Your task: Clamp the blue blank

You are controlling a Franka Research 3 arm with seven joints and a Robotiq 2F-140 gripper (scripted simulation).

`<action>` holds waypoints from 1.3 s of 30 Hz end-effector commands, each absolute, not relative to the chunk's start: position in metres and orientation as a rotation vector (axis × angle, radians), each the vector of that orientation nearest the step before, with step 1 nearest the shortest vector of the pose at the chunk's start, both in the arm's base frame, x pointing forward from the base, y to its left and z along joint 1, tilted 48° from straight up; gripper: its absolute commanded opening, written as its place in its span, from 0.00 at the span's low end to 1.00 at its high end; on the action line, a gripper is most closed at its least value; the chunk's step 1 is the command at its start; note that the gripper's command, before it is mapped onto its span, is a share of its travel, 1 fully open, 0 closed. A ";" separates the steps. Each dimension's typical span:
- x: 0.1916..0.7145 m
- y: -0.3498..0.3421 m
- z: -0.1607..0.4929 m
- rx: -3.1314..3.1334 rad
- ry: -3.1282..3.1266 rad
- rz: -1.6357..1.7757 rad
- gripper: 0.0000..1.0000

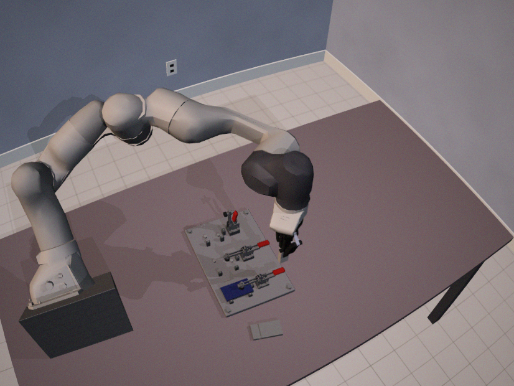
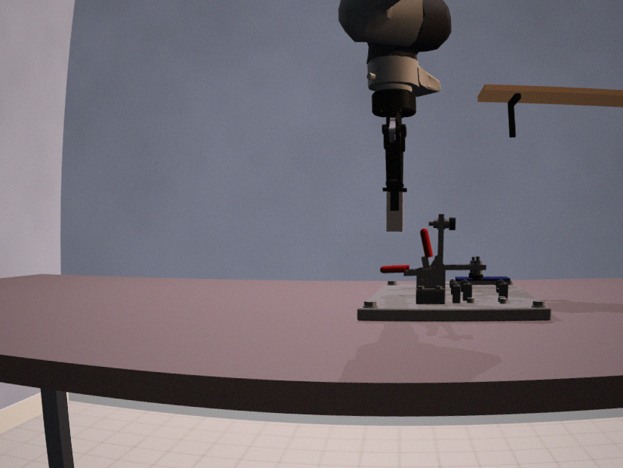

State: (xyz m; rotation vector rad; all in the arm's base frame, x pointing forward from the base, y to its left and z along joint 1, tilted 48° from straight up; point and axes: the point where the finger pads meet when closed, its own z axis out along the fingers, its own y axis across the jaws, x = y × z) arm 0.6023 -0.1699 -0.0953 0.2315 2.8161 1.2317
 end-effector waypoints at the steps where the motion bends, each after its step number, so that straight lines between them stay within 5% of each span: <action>1: 0.598 -0.173 -0.089 0.237 2.822 1.248 0.00; 11: 0.598 -0.178 -0.084 0.237 2.822 1.248 0.00; 12: 0.598 -0.178 -0.084 0.237 2.822 1.248 1.00; 39: 0.598 -0.178 -0.084 0.237 2.822 1.248 1.00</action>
